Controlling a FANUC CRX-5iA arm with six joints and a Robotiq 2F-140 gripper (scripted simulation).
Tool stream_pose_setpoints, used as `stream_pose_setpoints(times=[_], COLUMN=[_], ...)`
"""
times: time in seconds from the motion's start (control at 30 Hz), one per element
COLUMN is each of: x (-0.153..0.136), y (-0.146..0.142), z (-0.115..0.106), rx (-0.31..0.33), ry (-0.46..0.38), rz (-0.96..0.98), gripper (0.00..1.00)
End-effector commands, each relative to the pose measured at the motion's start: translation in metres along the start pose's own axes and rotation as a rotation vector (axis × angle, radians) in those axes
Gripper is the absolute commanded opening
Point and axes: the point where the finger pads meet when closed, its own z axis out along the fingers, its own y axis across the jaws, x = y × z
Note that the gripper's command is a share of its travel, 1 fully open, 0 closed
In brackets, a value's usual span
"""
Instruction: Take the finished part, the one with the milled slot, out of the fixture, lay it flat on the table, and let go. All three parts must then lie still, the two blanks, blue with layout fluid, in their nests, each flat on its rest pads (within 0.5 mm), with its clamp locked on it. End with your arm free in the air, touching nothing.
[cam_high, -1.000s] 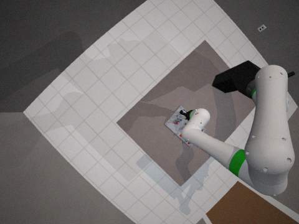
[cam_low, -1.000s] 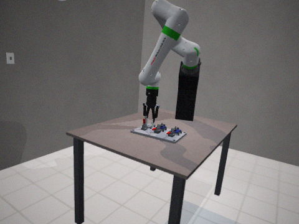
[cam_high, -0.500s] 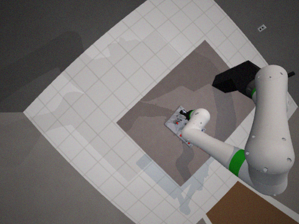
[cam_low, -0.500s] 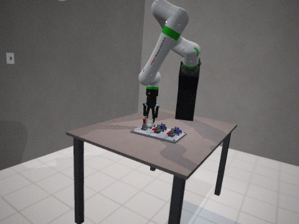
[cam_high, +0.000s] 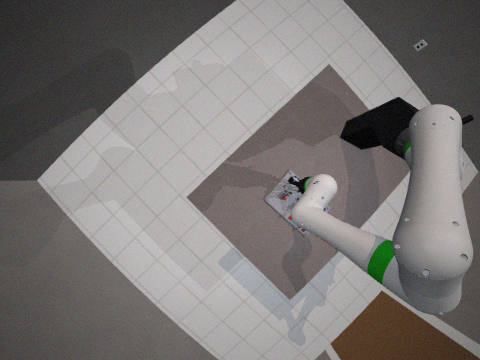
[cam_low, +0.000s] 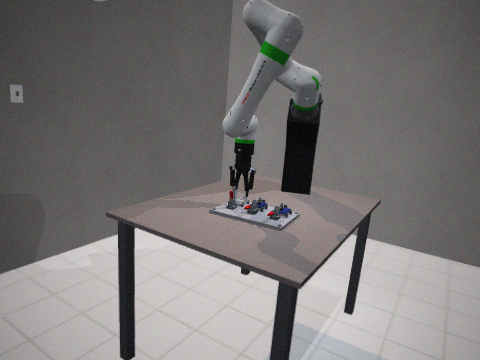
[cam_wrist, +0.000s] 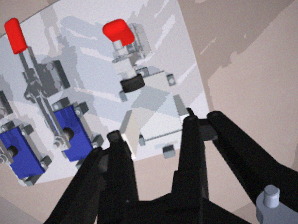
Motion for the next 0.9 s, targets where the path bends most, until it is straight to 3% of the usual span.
stream_pose_setpoints(times=[0.0,0.87], x=[0.000,0.000], y=[0.000,0.000], z=[0.000,-0.012], rx=[0.000,0.000], ry=[0.000,0.000], rz=[0.000,0.000], gripper=[0.00,0.00])
